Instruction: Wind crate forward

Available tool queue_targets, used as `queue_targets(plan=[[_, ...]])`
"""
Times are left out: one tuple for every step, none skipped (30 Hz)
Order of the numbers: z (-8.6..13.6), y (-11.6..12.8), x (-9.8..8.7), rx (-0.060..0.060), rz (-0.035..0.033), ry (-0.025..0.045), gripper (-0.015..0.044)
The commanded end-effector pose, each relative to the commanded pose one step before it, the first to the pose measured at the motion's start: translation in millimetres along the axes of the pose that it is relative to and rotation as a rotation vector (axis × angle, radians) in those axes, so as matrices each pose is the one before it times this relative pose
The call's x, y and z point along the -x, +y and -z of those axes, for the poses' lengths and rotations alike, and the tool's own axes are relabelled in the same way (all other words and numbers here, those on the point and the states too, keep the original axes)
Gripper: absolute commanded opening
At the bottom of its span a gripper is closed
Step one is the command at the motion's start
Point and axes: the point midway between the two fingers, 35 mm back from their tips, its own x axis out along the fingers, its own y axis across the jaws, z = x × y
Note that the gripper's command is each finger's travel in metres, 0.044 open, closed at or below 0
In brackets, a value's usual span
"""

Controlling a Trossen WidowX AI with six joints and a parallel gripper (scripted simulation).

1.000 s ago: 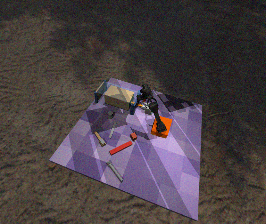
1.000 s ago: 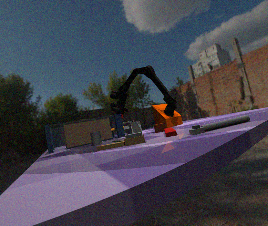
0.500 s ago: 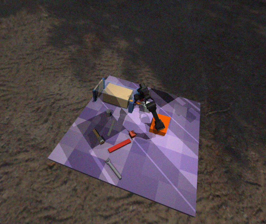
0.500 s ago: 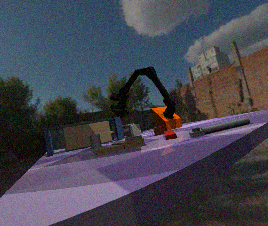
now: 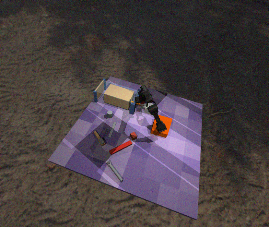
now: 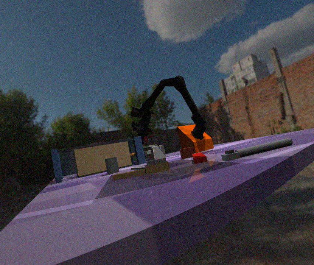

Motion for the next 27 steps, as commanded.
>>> queue_targets(plan=[[15.75, 5.61, 3.38, -0.0102, -0.01093, 0.02984, 0.0000], [1.02, 0.30, 0.45, 0.0000, 0.00000, 0.00009, 0.0000], [1.72, 0.45, 0.76, -0.0001, 0.00000, 0.00014, 0.0000], [1.03, 0.27, 0.45, 0.0000, 0.00000, 0.00009, 0.0000], [1.73, 0.39, 0.77, -0.0001, 0.00000, 0.00014, 0.0000], [1.04, 0.23, 0.46, 0.0000, 0.00000, 0.00008, 0.0000], [1.74, 0.33, 0.78, -0.0001, 0.00001, 0.00014, 0.0000], [1.04, 0.20, 0.46, 0.0000, 0.00000, 0.00008, 0.0000], [1.75, 0.27, 0.78, -0.0001, 0.00001, 0.00014, 0.0000], [1.05, 0.16, 0.46, 0.0000, 0.00001, 0.00008, 0.0000], [1.76, 0.21, 0.79, -0.0001, 0.00001, 0.00014, 0.0000], [1.05, 0.12, 0.47, 0.0000, 0.00001, 0.00008, 0.0000], [1.76, 0.15, 0.79, -0.0001, 0.00002, 0.00014, 0.0000], [1.06, 0.09, 0.47, 0.0000, 0.00001, 0.00008, 0.0000], [1.76, 0.09, 0.79, -0.0001, 0.00002, 0.00013, 0.0000], [1.06, 0.05, 0.47, 0.0000, 0.00001, 0.00008, 0.0000], [1.77, 0.03, 0.79, -0.0001, 0.00003, 0.00013, 0.0000], [1.06, 0.02, 0.47, 0.0000, 0.00002, 0.00008, 0.0000], [1.77, -0.03, 0.80, -0.0001, 0.00003, 0.00013, 0.0000], [1.06, -0.02, 0.47, 0.0000, 0.00002, 0.00008, 0.0000], [1.76, -0.09, 0.80, -0.0001, 0.00004, 0.00013, 0.0000], [1.06, -0.06, 0.47, 0.0000, 0.00002, 0.00008, 0.0000], [1.76, -0.15, 0.79, -0.0001, 0.00004, 0.00013, 0.0000], [1.06, -0.09, 0.47, 0.0000, 0.00002, 0.00008, 0.0000], [1.75, -0.21, 0.79, -0.0001, 0.00004, 0.00012, 0.0000], [1.06, -0.13, 0.47, 0.0000, 0.00003, 0.00007, 0.0000], [1.75, -0.27, 0.79, -0.0001, 0.00005, 0.00012, 0.0000]])
